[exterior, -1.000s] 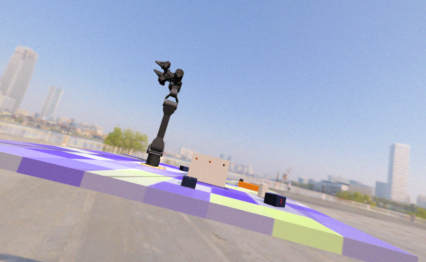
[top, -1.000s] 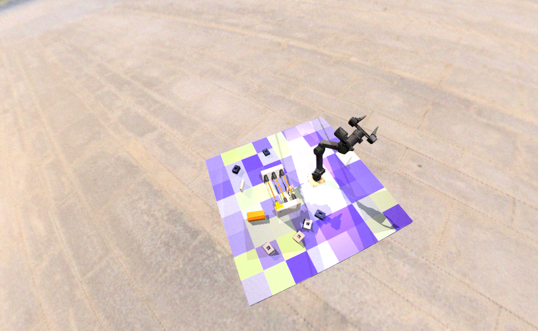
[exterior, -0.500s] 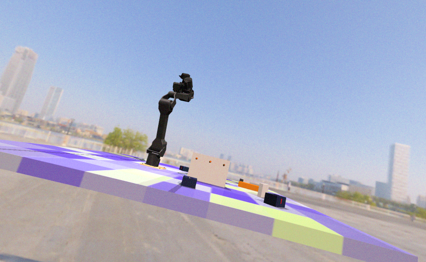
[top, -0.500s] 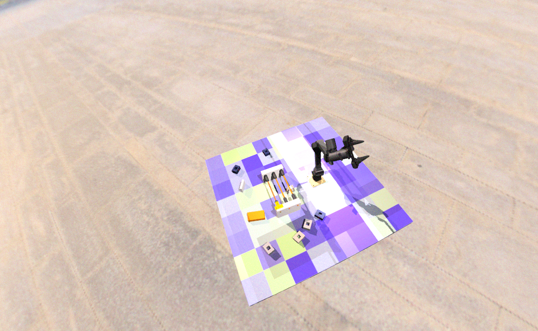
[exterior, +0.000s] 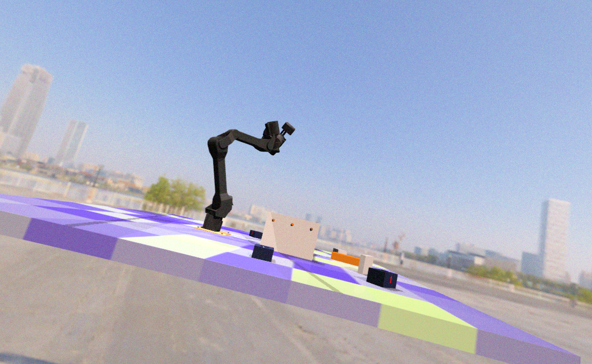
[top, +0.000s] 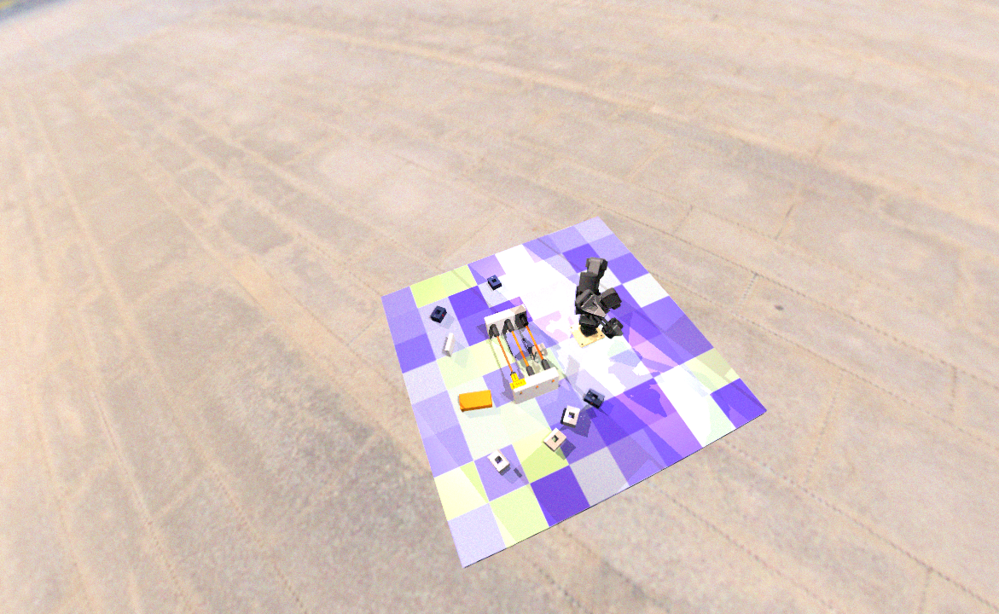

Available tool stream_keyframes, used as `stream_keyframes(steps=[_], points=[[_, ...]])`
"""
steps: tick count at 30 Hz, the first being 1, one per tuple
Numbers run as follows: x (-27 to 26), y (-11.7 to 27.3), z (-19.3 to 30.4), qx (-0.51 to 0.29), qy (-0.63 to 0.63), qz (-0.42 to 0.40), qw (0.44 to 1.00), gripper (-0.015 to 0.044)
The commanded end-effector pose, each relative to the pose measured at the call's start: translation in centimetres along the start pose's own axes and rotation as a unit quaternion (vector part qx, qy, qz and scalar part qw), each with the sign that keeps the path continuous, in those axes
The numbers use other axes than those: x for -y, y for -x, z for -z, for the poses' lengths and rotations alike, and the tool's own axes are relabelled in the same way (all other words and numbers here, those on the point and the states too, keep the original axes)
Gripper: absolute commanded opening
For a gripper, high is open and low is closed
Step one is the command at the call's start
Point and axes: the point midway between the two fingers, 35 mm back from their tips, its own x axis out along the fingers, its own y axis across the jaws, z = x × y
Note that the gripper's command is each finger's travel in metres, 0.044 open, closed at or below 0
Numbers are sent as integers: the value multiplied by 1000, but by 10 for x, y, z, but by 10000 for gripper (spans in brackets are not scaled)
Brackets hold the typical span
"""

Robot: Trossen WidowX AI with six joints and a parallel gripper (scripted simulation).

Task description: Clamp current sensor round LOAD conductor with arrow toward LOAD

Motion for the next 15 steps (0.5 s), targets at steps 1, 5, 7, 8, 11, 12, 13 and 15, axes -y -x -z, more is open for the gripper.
stream_keyframes(steps=[1, 5, 7, 8, 11, 12, 13, 15], points=[[11, 28, 40, -88, -39, 38, 995, 440], [22, 70, 89, -191, -83, 96, 973, 440], [27, 95, 110, -239, -104, 131, 957, 440], [29, 108, 120, -262, -113, 149, 947, 440], [36, 151, 147, -325, -140, 209, 912, 440], [37, 166, 154, -344, -147, 230, 898, 440], [39, 182, 161, -363, -155, 252, 884, 440], [41, 214, 173, -397, -168, 296, 852, 440]])
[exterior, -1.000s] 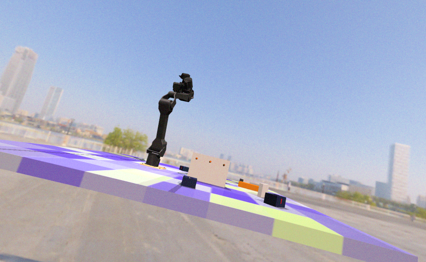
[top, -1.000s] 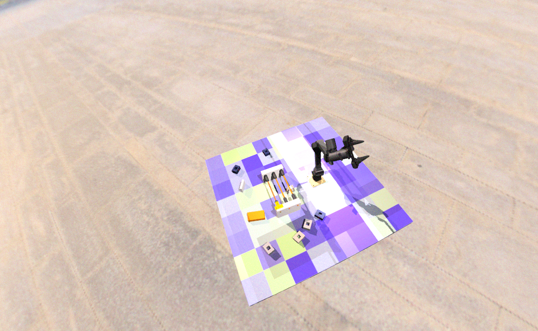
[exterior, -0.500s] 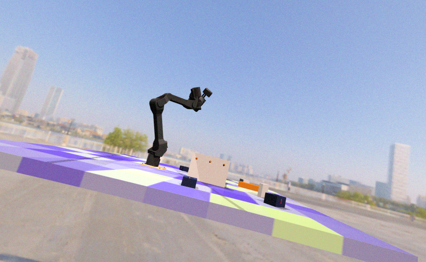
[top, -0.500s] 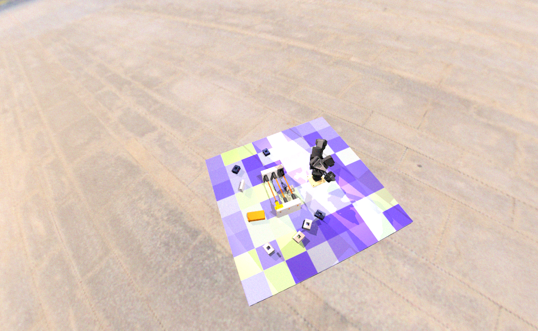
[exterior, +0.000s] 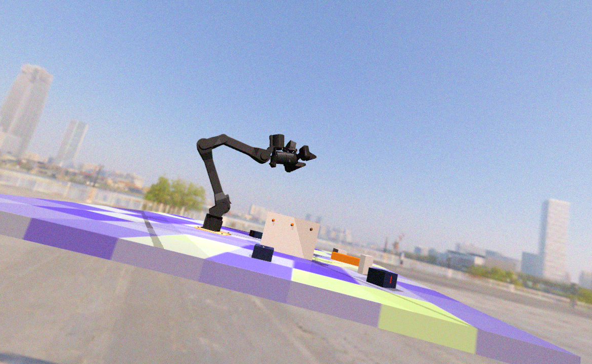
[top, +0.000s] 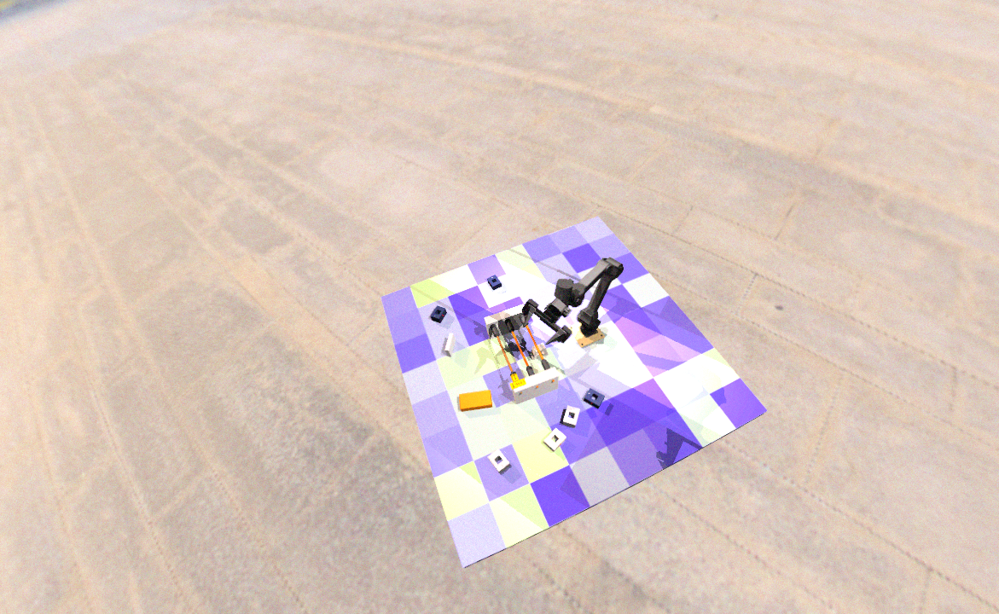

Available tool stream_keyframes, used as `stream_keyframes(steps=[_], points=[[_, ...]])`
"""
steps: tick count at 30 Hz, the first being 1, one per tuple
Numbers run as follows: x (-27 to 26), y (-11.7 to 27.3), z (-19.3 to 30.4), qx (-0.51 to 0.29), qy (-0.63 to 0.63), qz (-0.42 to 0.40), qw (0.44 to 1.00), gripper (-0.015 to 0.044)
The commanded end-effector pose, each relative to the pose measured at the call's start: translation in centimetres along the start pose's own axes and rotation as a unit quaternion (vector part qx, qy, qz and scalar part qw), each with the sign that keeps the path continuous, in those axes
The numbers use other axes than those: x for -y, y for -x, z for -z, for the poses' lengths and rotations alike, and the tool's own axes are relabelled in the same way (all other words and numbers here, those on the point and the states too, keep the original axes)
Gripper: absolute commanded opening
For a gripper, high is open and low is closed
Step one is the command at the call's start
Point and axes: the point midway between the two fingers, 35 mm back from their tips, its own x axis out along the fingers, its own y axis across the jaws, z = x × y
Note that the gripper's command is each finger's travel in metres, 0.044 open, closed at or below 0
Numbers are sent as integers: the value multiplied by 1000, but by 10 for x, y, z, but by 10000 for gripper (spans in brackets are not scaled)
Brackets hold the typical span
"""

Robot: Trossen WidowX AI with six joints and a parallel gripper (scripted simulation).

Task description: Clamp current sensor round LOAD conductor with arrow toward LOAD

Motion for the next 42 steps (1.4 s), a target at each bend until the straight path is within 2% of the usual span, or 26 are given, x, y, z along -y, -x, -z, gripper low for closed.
stream_keyframes(steps=[1, 8, 15, 22, 29, 38, 42], points=[[34, 21, 39, -59, -42, 81, 994, 440], [93, 87, 119, -157, -121, 262, 944, 440], [98, 93, 126, -168, -130, 278, 937, 440], [79, 44, 151, -310, -176, 205, 911, 440], [39, 7, 174, -463, -199, 117, 856, 440], [-27, -9, 191, -639, -182, 5, 748, 440], [-32, -8, 192, -651, -179, -4, 738, 440]])
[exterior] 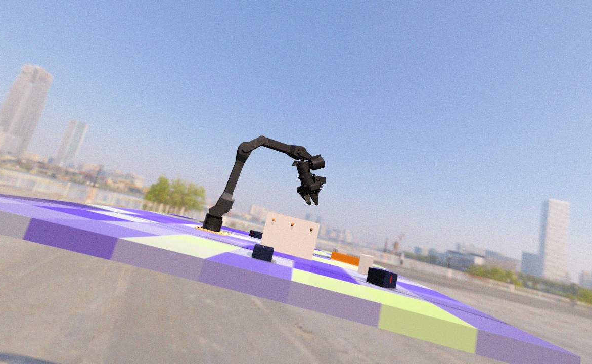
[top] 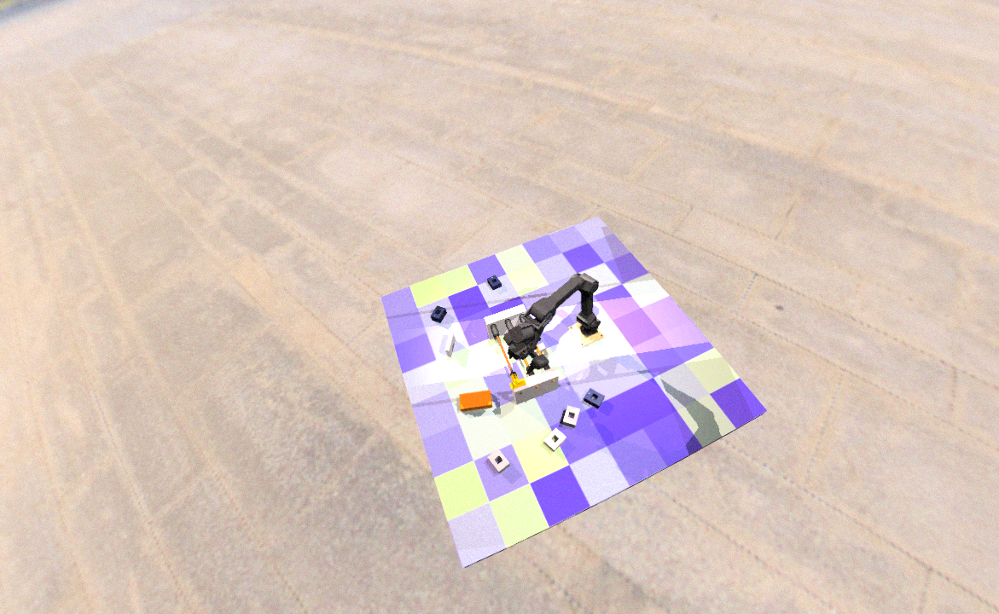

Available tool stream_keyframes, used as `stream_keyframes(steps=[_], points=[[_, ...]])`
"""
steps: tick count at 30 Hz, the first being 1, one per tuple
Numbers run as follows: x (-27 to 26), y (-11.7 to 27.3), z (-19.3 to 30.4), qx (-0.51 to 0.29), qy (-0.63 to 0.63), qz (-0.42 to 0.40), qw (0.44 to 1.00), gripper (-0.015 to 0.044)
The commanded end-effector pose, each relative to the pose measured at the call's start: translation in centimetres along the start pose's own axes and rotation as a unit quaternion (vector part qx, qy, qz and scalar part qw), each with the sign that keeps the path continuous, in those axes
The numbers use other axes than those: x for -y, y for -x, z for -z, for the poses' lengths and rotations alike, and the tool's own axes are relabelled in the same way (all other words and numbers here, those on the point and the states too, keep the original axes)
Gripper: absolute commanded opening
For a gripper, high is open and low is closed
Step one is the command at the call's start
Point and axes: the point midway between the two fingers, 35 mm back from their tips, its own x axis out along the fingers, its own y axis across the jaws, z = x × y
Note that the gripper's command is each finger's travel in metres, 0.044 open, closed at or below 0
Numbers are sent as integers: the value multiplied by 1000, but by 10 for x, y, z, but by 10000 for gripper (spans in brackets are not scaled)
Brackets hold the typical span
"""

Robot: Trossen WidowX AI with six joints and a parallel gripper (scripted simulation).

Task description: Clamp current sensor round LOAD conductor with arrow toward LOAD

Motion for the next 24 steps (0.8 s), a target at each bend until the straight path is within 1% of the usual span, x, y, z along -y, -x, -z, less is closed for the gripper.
stream_keyframes(steps=[1, 20, 22, 24], points=[[-17, -10, 7, -66, 16, -5, 998, 440], [-17, -10, 7, -66, 16, -5, 998, 440], [-13, -8, 13, -69, 9, -2, 998, 387], [-2, -2, 31, -76, -9, 7, 997, 335]])
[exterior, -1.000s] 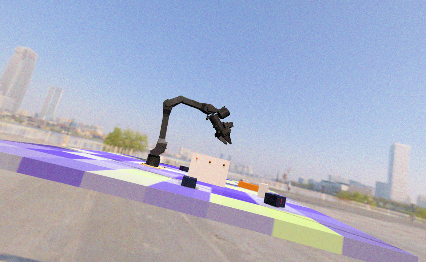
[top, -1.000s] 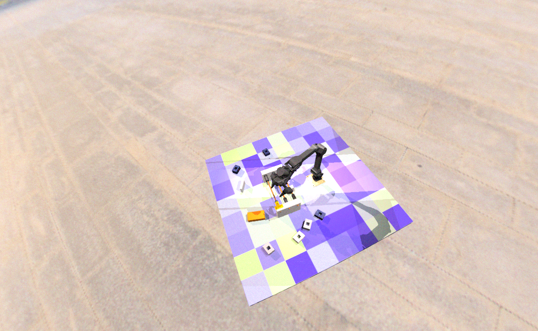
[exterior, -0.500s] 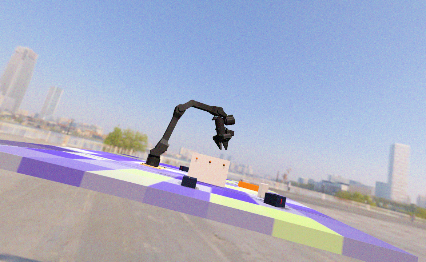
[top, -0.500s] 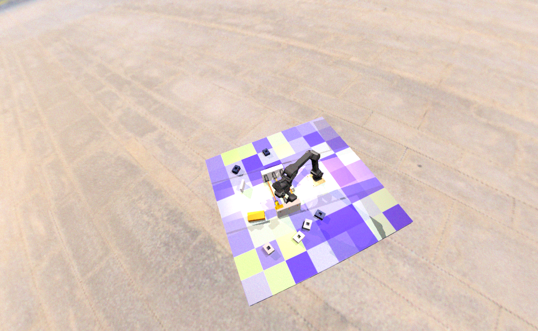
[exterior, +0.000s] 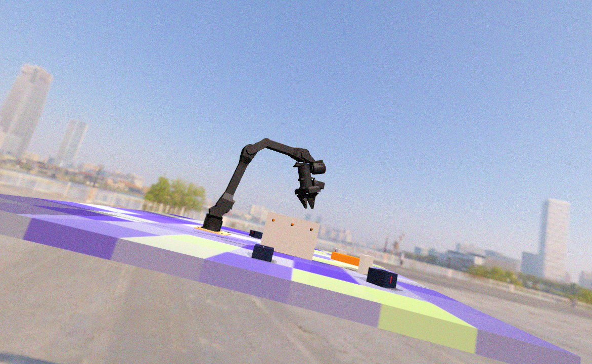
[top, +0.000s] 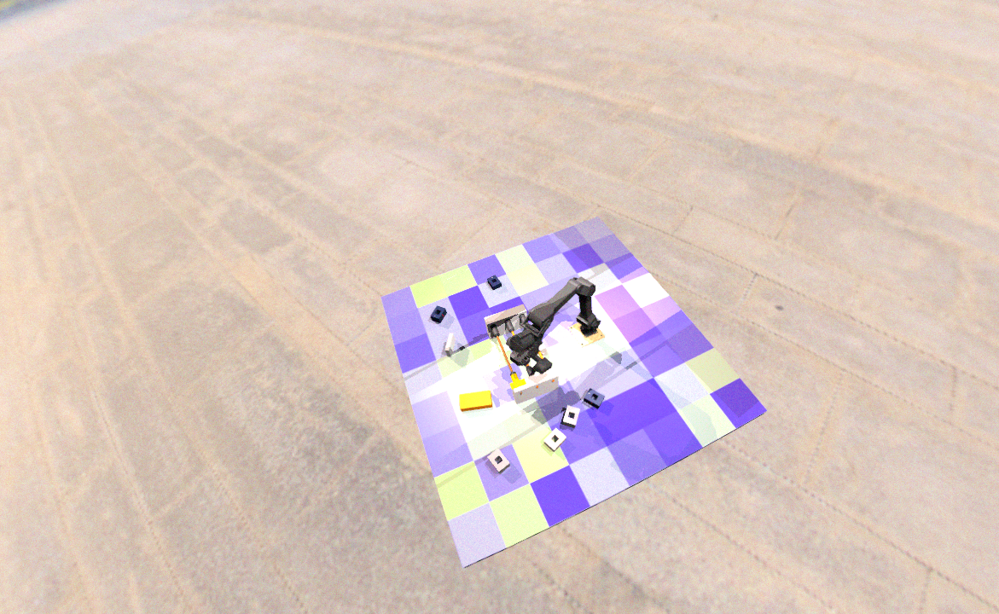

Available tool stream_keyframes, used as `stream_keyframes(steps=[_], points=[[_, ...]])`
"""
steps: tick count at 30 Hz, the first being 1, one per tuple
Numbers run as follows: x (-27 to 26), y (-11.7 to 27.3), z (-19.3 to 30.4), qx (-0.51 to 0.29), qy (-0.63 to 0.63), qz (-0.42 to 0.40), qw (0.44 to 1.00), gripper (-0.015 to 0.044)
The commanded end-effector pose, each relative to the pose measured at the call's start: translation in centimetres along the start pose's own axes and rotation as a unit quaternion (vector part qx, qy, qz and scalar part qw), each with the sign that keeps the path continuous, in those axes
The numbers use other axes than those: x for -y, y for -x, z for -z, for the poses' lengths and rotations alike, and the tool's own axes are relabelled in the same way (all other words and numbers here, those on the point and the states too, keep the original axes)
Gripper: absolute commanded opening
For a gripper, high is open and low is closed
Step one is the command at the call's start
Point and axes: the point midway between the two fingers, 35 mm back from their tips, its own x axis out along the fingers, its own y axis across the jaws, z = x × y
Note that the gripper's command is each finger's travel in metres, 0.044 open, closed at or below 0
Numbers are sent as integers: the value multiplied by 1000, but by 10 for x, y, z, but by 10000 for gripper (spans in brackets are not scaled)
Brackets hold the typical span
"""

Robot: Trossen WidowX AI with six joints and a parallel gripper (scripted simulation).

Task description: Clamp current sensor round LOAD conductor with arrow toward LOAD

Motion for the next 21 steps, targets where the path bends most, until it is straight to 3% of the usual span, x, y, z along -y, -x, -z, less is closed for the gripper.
stream_keyframes(steps=[1, 2, 15, 21], points=[[16, 6, 27, -9, -31, 13, 999, 309], [21, 7, 38, -13, -41, 17, 999, 282], [59, -4, 194, -65, -177, 65, 980, 282], [60, -7, 202, -68, -184, 68, 978, 282]])
